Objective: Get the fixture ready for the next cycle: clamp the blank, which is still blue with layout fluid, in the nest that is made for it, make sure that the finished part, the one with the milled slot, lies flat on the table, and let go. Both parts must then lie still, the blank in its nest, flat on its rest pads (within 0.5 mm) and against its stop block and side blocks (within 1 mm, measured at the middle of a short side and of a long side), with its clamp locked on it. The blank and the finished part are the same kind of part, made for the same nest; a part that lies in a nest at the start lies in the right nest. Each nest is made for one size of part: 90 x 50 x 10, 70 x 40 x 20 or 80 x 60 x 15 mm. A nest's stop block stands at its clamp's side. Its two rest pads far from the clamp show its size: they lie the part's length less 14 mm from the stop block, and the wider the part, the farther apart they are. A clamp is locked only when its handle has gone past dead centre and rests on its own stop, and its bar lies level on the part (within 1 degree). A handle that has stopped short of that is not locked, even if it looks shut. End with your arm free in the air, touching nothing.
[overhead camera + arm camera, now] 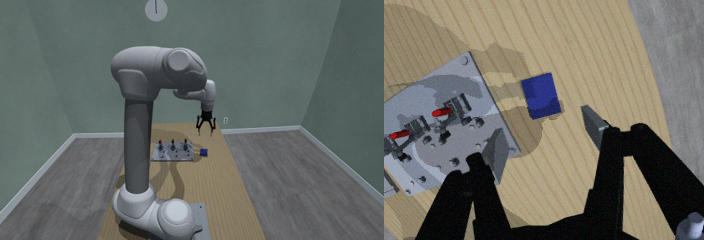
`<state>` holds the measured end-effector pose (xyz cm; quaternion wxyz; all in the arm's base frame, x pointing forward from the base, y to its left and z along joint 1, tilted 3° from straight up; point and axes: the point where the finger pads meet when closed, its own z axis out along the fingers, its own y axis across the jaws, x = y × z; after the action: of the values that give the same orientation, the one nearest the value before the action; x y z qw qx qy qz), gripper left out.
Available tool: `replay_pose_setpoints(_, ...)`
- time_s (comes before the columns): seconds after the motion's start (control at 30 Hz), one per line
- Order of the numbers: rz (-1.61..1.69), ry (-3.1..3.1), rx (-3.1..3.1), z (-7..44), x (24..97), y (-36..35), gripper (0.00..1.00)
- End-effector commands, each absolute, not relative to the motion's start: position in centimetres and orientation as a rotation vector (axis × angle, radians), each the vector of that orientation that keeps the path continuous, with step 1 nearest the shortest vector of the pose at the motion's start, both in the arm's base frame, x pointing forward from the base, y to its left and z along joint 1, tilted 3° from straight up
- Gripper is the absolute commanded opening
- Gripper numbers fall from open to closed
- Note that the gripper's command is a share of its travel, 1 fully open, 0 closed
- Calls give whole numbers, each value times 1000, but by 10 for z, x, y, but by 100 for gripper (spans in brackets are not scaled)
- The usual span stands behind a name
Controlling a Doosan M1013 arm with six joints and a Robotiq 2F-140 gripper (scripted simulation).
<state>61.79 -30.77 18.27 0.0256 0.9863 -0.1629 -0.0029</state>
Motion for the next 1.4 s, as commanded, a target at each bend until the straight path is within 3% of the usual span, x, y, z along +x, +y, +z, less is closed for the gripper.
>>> replay_pose_setpoints(0.0,-9,-504,3049,183,618,-308,58)
replay_pose_setpoints(0.67,-9,-504,3049,173,618,-308,58)
replay_pose_setpoints(1.37,-9,-504,3049,89,617,-312,58)
